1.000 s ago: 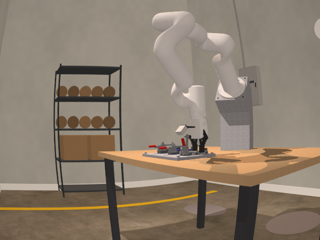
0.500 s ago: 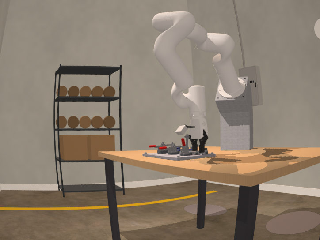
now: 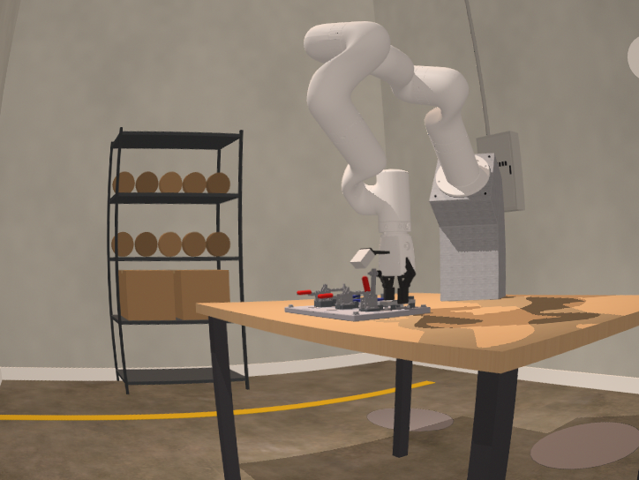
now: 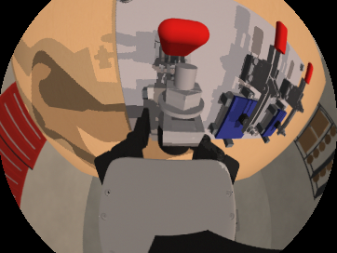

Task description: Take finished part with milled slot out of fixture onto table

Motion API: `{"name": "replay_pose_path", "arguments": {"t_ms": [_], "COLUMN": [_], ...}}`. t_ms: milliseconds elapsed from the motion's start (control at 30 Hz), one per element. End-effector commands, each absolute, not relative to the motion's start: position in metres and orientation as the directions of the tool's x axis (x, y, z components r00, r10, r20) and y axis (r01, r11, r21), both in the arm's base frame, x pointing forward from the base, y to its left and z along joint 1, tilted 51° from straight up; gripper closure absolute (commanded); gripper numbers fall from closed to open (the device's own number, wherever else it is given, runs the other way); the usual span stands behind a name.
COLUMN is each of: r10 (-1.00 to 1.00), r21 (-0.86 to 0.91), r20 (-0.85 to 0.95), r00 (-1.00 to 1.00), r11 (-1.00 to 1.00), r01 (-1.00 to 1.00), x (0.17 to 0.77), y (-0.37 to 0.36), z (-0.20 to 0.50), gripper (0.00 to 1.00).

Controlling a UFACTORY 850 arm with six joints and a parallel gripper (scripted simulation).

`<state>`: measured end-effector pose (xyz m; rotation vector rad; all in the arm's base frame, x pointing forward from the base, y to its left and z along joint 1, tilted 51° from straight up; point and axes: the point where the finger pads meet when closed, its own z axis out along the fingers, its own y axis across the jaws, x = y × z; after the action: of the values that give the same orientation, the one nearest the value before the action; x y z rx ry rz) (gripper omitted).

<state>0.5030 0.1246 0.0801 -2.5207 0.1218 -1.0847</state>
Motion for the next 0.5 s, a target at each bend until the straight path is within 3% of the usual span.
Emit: {"name": "replay_pose_path", "arguments": {"t_ms": [0, 467], "r10": [-0.230, -0.230], "r21": [-0.387, -0.387], "r20": [0.680, 0.680], "r00": [0.696, 0.696], "r11": [-0.919, -0.919], "r01": [0.073, 0.073], "x": [0.5000, 0.4909], "y": [0.1233, 0.1192], "z": [0.0825, 0.0905], "gripper": [1.00, 1.00]}}
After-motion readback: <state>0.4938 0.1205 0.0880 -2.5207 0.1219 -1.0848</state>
